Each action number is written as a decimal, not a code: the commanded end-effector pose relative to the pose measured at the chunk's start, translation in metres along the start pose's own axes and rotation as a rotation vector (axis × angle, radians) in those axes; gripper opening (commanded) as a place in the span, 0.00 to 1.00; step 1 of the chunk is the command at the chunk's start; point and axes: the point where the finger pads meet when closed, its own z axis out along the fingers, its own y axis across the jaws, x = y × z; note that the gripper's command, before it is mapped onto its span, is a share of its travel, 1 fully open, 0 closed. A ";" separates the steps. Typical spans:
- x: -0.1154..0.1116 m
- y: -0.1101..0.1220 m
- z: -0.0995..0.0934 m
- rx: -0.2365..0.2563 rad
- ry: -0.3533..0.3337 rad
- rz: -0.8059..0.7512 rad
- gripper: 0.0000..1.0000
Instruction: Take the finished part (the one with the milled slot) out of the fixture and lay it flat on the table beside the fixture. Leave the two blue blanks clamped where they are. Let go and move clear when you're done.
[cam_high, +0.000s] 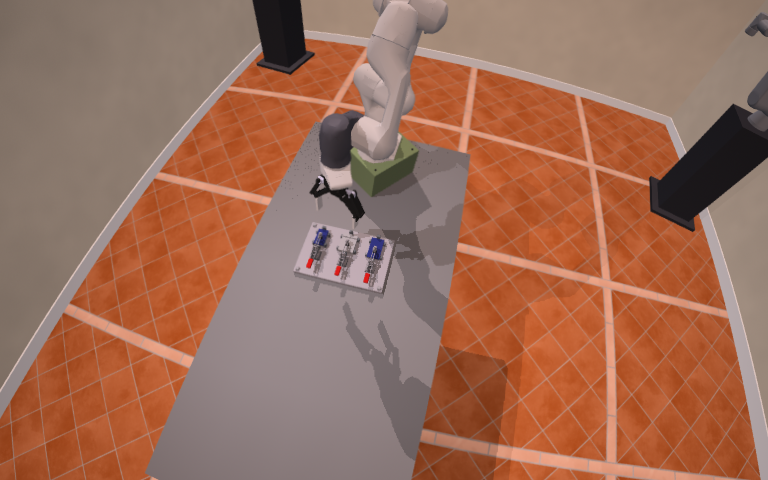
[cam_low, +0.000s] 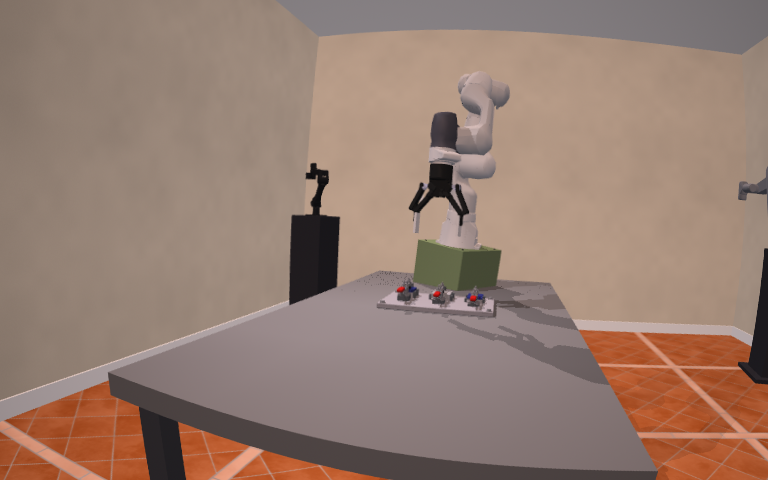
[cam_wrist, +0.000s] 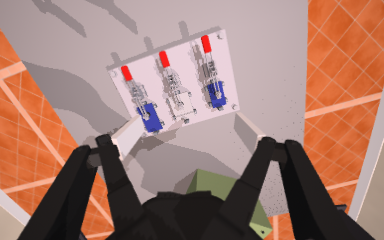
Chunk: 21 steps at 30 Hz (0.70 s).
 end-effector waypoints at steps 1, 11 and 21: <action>-0.003 0.000 0.002 -0.001 -0.007 -0.023 1.00; -0.006 -0.004 0.004 0.002 -0.015 -0.064 1.00; -0.006 -0.004 0.004 0.002 -0.015 -0.064 1.00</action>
